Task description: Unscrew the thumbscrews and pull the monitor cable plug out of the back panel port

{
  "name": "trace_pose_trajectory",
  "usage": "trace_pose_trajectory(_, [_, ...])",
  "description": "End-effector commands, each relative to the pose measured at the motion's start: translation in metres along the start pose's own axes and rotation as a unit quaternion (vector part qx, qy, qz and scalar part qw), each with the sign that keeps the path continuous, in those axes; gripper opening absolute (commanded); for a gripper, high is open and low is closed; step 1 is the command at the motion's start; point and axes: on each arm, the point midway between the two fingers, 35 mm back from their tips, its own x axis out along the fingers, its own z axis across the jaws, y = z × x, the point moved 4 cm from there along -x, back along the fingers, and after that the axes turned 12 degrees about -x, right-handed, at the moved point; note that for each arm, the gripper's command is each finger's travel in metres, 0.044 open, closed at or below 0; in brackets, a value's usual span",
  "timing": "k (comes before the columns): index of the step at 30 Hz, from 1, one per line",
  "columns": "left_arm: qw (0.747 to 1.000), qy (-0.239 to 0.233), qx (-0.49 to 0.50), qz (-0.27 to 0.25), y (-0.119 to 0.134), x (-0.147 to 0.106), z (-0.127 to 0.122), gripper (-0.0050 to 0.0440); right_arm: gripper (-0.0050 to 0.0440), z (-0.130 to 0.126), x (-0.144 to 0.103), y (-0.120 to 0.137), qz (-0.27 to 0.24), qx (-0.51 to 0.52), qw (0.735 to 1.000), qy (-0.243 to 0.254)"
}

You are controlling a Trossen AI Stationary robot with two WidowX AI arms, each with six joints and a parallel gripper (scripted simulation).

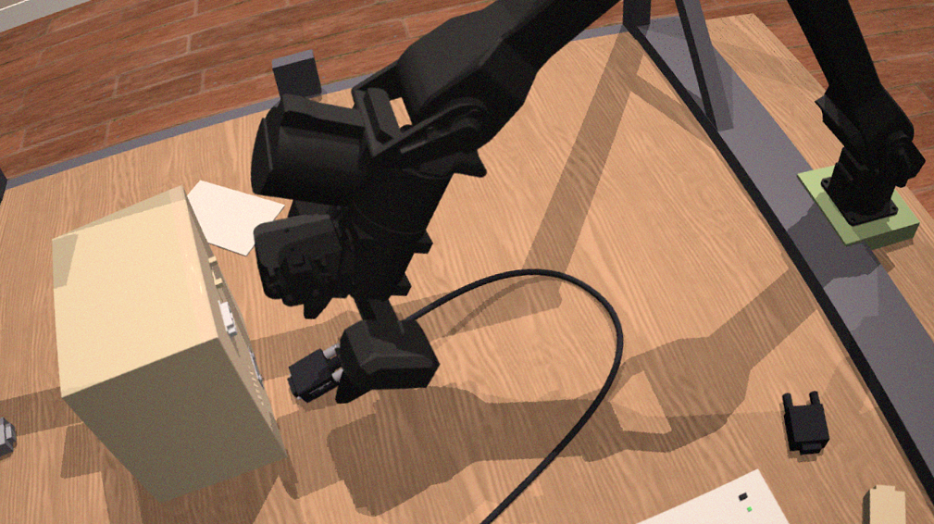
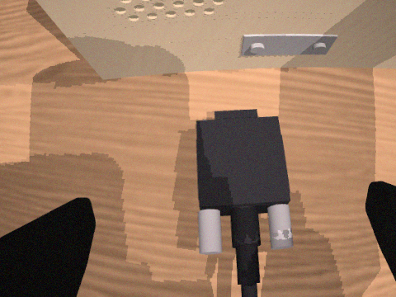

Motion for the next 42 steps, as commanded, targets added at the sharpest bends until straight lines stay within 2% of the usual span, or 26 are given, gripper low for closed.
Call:
trace_pose_trajectory(1, [0.999, 0.013, -0.005, -0.044, -0.041, -0.059, -0.009, 0.044, 0.044, 0.001, 0.0, -0.003, -0.001, -0.003, 1.0, -0.001])
trace_pose_trajectory(7, [0.999, 0.013, -0.005, -0.045, -0.042, -0.062, -0.009, 0.044, 0.044, 0.001, 0.0, -0.003, -0.001, -0.003, 1.0, -0.001])
trace_pose_trajectory(9, [0.998, 0.016, -0.005, -0.058, -0.054, -0.082, -0.014, 0.044, 0.044, 0.001, 0.0, -0.003, -0.001, -0.003, 1.0, -0.001])
trace_pose_trajectory(12, [0.996, 0.022, -0.005, -0.087, -0.077, -0.131, -0.024, 0.044, 0.044, 0.001, 0.0, -0.003, -0.001, -0.003, 1.0, -0.001])
trace_pose_trajectory(15, [0.995, 0.023, -0.005, -0.093, -0.08, -0.14, -0.026, 0.044, 0.044, 0.001, 0.0, -0.003, -0.001, -0.003, 1.0, -0.001])
trace_pose_trajectory(23, [0.995, 0.023, -0.005, -0.093, -0.079, -0.137, -0.026, 0.044, 0.044, 0.001, 0.0, -0.003, -0.001, -0.003, 1.0, -0.001])
trace_pose_trajectory(30, [0.995, 0.023, -0.005, -0.093, -0.043, -0.074, -0.019, 0.044, 0.044, 0.001, 0.0, -0.003, -0.001, -0.003, 1.0, -0.001])
trace_pose_trajectory(42, [0.995, 0.023, -0.005, -0.093, -0.041, -0.071, -0.018, 0.044, 0.044, 0.001, 0.0, -0.003, -0.001, -0.003, 1.0, -0.001])
